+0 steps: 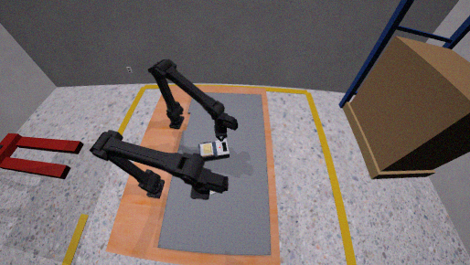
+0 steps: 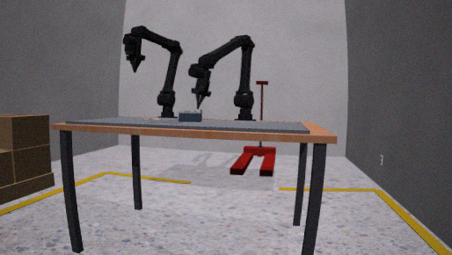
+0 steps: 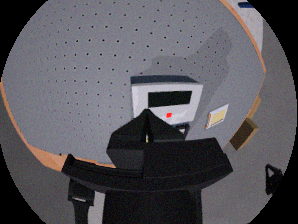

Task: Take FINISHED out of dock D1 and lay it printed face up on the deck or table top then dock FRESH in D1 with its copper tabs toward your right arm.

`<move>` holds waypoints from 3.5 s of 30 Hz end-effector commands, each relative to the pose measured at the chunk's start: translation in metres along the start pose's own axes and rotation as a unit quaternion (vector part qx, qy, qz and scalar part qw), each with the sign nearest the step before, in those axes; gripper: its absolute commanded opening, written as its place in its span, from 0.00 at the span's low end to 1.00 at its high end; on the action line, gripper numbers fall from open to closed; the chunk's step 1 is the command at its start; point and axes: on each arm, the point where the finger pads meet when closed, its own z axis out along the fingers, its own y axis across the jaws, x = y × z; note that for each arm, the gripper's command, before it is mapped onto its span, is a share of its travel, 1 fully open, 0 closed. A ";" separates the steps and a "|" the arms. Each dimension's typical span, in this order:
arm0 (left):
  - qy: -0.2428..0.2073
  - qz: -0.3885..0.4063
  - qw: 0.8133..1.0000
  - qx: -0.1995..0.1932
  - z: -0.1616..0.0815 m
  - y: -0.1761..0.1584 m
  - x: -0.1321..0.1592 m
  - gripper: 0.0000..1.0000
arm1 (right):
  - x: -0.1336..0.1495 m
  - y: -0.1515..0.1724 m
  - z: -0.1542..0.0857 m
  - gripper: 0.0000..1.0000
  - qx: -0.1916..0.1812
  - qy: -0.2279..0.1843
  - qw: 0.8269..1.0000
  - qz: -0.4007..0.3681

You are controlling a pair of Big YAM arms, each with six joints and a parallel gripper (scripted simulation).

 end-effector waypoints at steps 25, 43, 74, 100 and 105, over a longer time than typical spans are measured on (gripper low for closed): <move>-0.008 -0.007 1.000 0.004 0.004 -0.002 -0.008 0.00 | 0.004 -0.003 0.000 0.00 0.000 0.005 1.000 0.003; -0.008 -0.007 1.000 0.004 0.011 -0.001 -0.008 0.00 | 0.004 -0.003 0.000 0.00 0.000 0.005 1.000 0.003; -0.008 -0.007 1.000 0.004 0.021 0.003 -0.005 0.00 | 0.004 -0.003 0.000 0.00 0.000 0.005 1.000 0.003; -0.008 -0.007 1.000 0.004 0.026 0.010 0.001 0.00 | 0.004 -0.003 0.000 0.00 0.000 0.005 1.000 0.003; -0.008 -0.007 1.000 0.004 0.028 0.011 0.002 0.00 | 0.004 -0.003 0.000 0.00 0.000 0.005 1.000 0.003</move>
